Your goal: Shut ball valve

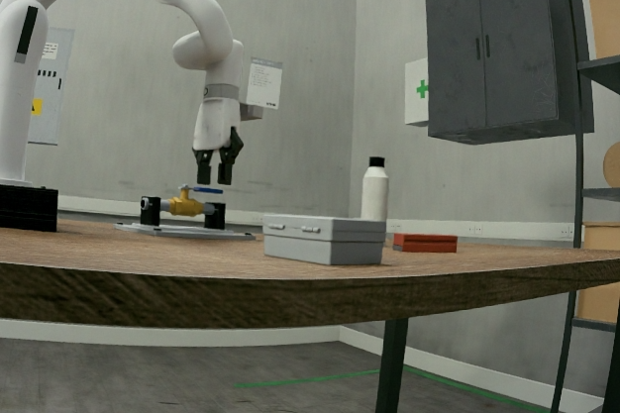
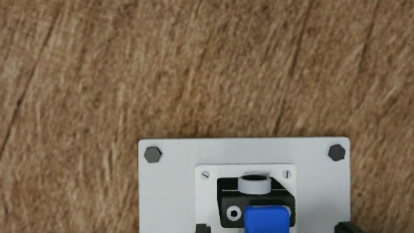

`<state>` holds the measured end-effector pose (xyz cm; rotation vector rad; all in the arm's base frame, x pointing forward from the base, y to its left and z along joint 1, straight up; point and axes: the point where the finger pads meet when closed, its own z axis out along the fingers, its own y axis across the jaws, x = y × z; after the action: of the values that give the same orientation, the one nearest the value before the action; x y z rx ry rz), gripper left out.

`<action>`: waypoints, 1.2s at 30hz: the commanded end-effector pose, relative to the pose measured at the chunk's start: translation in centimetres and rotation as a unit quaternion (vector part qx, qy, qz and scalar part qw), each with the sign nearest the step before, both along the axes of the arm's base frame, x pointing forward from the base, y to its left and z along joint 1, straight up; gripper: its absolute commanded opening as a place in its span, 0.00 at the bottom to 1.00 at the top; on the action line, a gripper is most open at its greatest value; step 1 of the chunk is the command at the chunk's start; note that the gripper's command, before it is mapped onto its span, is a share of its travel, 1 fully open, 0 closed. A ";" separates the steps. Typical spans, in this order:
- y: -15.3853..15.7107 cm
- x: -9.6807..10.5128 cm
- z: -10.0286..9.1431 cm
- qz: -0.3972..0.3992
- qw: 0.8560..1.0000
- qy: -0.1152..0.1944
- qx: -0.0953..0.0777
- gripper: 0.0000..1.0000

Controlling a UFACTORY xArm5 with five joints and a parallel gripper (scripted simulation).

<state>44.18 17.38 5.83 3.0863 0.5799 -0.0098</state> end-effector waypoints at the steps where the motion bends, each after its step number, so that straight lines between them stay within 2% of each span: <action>1: 0.1 0.1 0.2 0.000 1.000 -0.002 0.001 0.69; 36: 0.1 0.1 -0.3 0.000 1.000 -0.002 0.001 0.69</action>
<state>44.18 17.38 5.53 3.0863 0.5799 -0.0098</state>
